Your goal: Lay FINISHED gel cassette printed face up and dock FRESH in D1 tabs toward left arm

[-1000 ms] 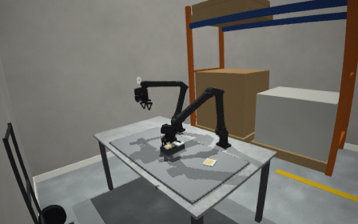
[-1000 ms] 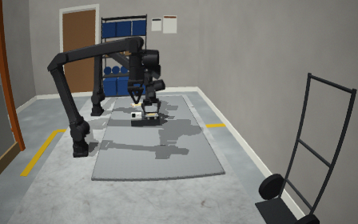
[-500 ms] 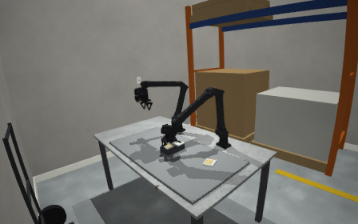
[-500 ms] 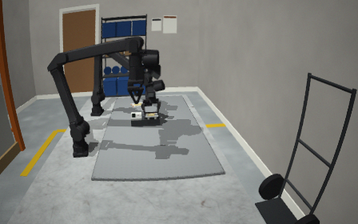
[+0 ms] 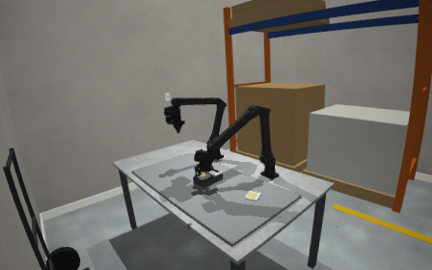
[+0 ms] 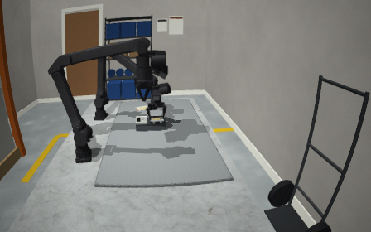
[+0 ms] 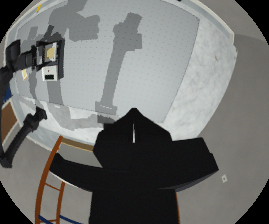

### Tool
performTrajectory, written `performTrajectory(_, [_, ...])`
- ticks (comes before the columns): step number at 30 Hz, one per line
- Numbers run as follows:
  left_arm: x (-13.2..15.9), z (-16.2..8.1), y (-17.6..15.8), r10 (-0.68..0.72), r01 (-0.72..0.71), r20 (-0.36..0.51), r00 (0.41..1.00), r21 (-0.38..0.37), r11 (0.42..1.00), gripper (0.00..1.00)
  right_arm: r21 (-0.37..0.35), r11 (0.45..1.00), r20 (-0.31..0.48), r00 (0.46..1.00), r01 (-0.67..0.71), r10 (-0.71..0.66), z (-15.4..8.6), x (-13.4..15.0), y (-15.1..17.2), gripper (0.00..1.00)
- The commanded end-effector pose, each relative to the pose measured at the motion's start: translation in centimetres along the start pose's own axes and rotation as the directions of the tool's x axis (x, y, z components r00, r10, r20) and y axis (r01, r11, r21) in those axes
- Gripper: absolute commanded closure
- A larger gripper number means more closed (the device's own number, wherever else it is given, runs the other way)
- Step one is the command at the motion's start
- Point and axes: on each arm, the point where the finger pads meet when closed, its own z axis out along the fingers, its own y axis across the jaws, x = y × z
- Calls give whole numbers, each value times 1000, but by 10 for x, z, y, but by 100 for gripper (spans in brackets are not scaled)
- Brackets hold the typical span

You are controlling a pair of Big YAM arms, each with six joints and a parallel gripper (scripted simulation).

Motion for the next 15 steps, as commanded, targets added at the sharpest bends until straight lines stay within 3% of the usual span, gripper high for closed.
performTrajectory(1, [-5,-5,3,5,-5,2,1000,-3,1000,100,36,991,49,990,132,-134,-7,-20,9,100])
performTrajectory(4, [-5,-5,3,5,-5,2,1000,-3,1000,100,42,988,51,987,152,-154,-5,-23,13,100])
performTrajectory(8, [-5,-5,3,5,-5,2,1000,-3,1000,100,79,959,59,959,272,-277,2,-31,30,100])
performTrajectory(11, [-5,-5,3,5,-5,2,1000,-3,1000,100,79,959,59,959,272,-277,7,-38,42,100])
performTrajectory(15, [-5,-5,3,5,-5,2,1000,-3,1000,100,116,915,65,916,386,-395,15,-46,59,100])
